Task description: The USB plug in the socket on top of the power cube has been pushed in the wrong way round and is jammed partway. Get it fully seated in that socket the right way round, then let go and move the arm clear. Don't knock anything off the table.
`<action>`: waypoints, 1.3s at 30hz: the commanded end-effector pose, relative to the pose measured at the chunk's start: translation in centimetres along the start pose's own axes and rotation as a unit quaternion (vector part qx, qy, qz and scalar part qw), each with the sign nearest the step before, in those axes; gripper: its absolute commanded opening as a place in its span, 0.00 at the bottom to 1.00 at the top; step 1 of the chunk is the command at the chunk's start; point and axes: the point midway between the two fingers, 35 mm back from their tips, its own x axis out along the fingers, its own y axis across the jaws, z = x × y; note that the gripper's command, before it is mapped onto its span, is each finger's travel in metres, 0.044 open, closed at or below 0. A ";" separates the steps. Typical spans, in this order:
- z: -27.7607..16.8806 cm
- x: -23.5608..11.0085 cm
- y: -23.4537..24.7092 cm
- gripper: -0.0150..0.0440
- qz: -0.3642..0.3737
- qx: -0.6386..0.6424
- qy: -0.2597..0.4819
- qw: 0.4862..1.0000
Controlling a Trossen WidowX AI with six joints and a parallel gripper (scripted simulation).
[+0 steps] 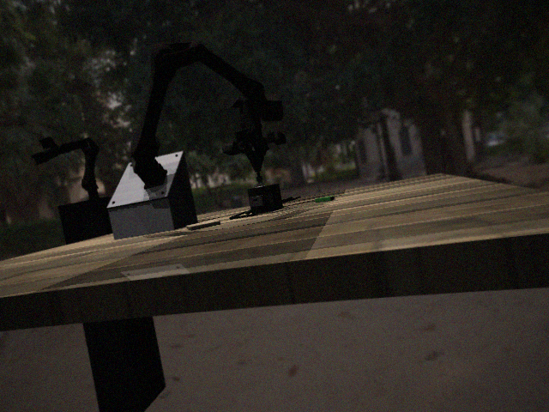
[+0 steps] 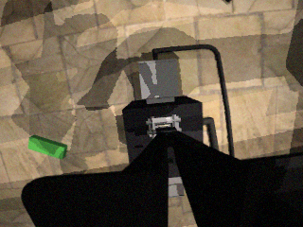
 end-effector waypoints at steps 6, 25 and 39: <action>0.0 0.2 0.0 0.25 0.000 0.001 -0.002 1.000; 0.0 0.4 0.0 0.25 0.000 0.001 -0.002 1.000; 0.0 0.6 0.0 0.25 0.000 0.001 -0.002 1.000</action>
